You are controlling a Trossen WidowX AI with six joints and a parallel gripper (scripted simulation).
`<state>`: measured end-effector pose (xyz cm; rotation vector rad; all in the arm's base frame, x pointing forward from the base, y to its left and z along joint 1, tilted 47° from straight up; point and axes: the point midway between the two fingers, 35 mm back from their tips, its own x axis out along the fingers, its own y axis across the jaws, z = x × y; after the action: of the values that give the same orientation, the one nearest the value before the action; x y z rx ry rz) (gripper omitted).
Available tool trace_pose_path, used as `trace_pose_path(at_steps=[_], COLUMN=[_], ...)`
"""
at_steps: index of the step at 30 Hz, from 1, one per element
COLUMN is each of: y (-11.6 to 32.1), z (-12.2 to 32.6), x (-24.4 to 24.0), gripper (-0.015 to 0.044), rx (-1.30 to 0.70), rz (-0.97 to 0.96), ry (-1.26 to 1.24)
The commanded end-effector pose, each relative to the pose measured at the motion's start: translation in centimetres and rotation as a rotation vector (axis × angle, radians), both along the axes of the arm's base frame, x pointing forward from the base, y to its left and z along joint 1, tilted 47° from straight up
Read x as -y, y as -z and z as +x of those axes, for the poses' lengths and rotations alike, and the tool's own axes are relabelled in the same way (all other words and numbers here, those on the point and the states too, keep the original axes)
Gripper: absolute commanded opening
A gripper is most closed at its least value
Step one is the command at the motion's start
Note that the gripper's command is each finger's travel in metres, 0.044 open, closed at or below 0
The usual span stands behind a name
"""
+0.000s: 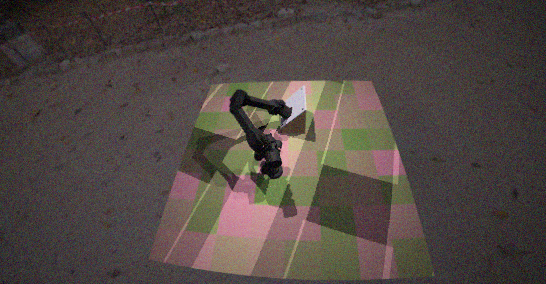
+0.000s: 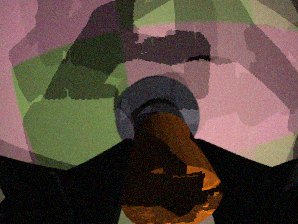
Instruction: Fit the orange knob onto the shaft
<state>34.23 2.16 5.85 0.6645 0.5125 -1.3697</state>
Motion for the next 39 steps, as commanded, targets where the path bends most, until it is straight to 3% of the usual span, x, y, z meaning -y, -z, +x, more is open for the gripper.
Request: trace_pose_path(at_steps=[1,39], y=[-0.42,0.19], z=[0.45,-0.08], x=[-0.28,0.02], gripper=[0.0000,0.0000], rx=[0.096,0.103], rz=[0.022,0.024], ry=[0.080,0.087])
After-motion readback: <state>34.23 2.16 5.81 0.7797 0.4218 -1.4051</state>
